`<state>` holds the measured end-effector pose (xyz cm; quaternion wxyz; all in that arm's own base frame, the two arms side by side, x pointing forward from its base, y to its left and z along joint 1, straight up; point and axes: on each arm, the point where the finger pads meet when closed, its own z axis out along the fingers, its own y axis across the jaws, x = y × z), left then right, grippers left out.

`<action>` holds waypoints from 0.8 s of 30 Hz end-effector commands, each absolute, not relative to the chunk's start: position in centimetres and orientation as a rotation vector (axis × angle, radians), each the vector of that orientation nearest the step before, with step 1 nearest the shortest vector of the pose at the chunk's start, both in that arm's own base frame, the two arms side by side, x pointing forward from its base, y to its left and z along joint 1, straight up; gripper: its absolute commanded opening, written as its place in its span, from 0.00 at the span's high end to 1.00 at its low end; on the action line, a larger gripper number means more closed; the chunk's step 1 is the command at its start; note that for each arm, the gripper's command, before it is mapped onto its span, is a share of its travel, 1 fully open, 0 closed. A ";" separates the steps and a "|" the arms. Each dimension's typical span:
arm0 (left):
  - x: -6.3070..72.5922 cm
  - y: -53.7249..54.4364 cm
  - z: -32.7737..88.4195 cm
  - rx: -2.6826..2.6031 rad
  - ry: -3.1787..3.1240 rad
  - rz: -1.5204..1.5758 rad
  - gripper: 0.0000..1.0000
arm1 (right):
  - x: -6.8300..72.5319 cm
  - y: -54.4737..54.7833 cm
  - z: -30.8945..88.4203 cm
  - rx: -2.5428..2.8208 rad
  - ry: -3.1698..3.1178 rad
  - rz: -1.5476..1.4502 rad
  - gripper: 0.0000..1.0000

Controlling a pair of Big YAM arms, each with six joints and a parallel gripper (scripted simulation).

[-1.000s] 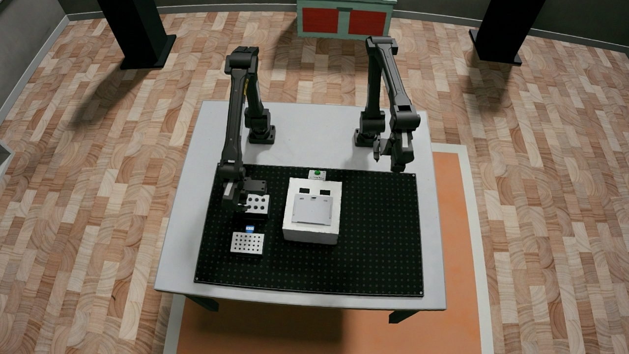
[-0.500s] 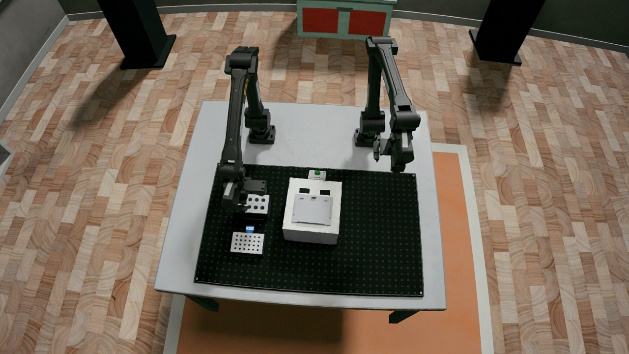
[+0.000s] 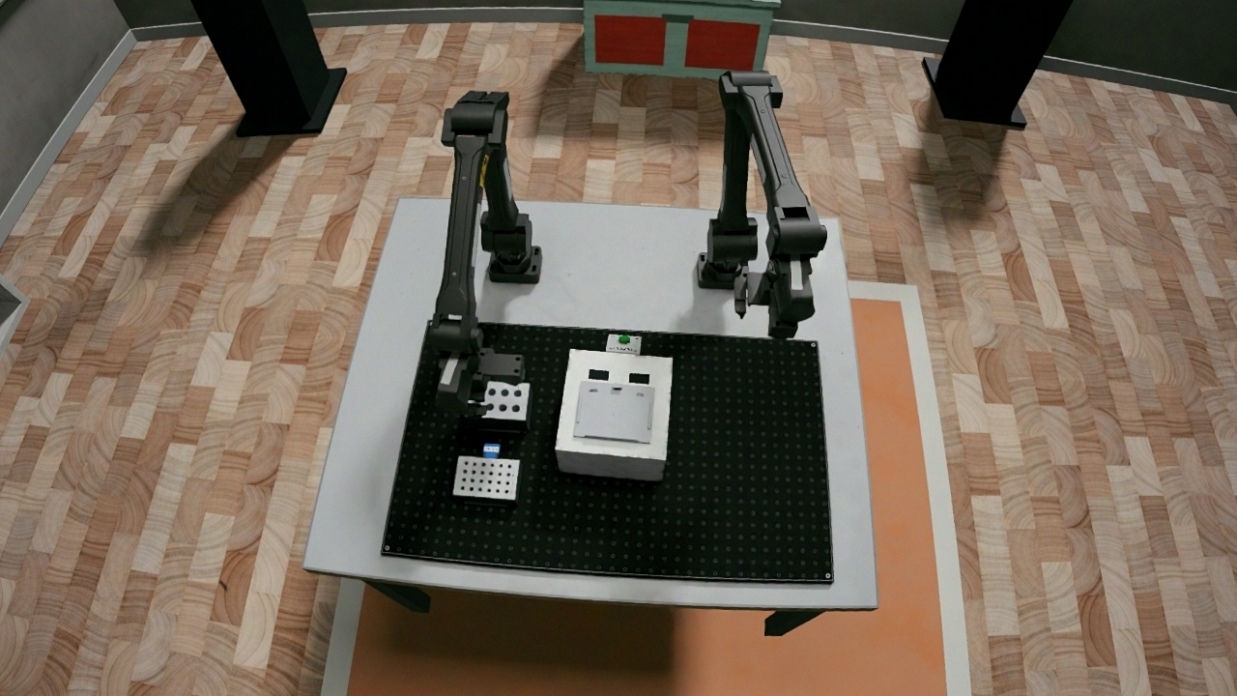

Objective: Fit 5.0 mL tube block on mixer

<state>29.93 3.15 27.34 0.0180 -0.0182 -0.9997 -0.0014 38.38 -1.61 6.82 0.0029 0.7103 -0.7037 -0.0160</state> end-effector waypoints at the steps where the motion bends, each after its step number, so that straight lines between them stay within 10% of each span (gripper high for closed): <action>1: 31.6 3.6 29.2 -0.063 -3.168 -0.015 0.00 | 40.2 -1.9 8.6 2.250 -2.235 0.007 0.00; 24: 31.6 3.6 29.3 -0.062 -3.169 -0.015 0.00 | 38.8 -1.9 6.1 2.224 -2.211 -0.055 0.00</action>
